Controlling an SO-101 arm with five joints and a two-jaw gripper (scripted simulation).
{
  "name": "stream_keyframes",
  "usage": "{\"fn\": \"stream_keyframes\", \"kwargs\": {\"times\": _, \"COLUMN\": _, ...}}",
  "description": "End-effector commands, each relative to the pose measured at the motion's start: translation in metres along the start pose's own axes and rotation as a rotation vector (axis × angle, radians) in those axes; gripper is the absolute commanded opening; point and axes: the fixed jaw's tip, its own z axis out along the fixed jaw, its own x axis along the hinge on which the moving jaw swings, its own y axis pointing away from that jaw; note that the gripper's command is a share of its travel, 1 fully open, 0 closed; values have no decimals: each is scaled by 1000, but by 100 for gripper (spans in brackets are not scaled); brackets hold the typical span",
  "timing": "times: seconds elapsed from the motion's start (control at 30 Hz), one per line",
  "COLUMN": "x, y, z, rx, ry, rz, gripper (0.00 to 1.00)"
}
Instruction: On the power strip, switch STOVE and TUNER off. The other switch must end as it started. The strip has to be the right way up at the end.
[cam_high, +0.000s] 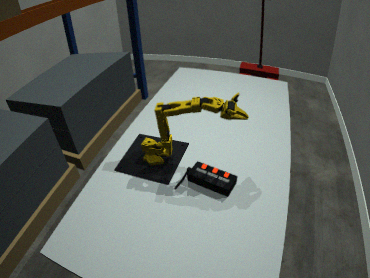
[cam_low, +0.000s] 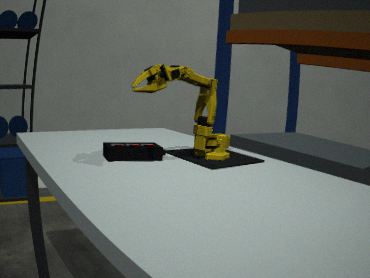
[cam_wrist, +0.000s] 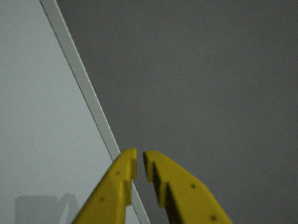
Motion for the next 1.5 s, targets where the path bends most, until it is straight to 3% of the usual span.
{"fn": "stream_keyframes", "kwargs": {"times": 0.0, "x": 11, "y": -4, "z": -7, "rx": -15, "ry": 47, "rz": 126, "gripper": 0}}
{"fn": "stream_keyframes", "kwargs": {"times": 0.33, "x": 47, "y": -3, "z": -21, "rx": -48, "ry": 210, "rz": 541, "gripper": 0}}
{"fn": "stream_keyframes", "kwargs": {"times": 0.47, "x": 54, "y": -2, "z": -25, "rx": -48, "ry": 246, "rz": 631, "gripper": 0}}
{"fn": "stream_keyframes", "kwargs": {"times": 0.7, "x": 79, "y": 0, "z": -40, "rx": -25, "ry": 382, "rz": 954, "gripper": 0}}
{"fn": "stream_keyframes", "kwargs": {"times": 0.97, "x": 104, "y": 4, "z": -61, "rx": 45, "ry": 540, "rz": 1324, "gripper": 0}}
{"fn": "stream_keyframes", "kwargs": {"times": 1.03, "x": 104, "y": 4, "z": -61, "rx": 45, "ry": 540, "rz": 1324, "gripper": 0}}
{"fn": "stream_keyframes", "kwargs": {"times": 1.47, "x": 135, "y": 14, "z": -97, "rx": 244, "ry": 773, "rz": 1869, "gripper": 0}}
